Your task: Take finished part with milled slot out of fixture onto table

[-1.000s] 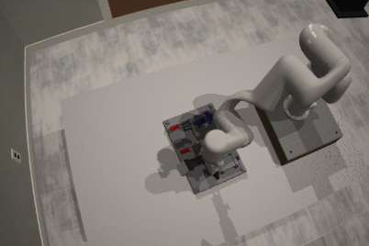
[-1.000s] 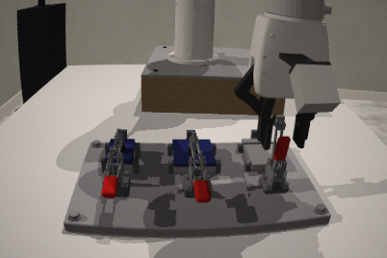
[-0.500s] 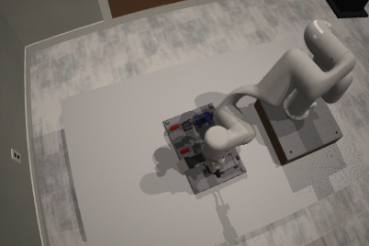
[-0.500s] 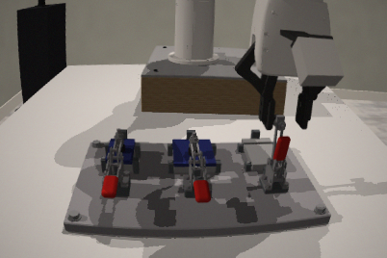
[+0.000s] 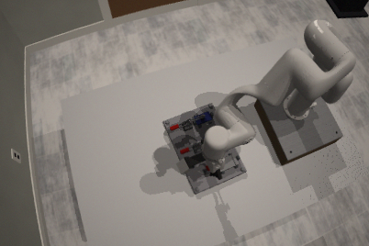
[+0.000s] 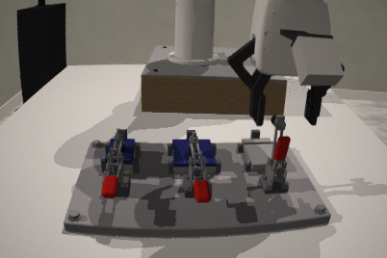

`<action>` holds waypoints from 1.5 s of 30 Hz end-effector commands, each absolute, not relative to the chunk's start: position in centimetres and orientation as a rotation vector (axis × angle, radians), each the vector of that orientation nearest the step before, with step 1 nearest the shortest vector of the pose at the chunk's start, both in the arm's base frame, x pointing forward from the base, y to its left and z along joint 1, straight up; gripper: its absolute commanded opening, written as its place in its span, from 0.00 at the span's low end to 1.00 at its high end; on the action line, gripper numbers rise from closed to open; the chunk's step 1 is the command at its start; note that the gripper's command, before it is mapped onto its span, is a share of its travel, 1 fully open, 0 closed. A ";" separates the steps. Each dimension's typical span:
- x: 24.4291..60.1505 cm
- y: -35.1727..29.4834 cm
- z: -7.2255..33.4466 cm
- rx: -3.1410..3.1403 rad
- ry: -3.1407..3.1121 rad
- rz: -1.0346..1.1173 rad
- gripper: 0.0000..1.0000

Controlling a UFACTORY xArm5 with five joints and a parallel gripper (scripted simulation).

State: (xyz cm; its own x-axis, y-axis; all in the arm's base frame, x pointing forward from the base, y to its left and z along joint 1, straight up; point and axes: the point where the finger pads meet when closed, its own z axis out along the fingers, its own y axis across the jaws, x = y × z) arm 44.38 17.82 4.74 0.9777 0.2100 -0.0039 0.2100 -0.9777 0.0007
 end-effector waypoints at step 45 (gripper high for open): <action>41.5 17.2 4.6 3.124 0.332 0.000 1.00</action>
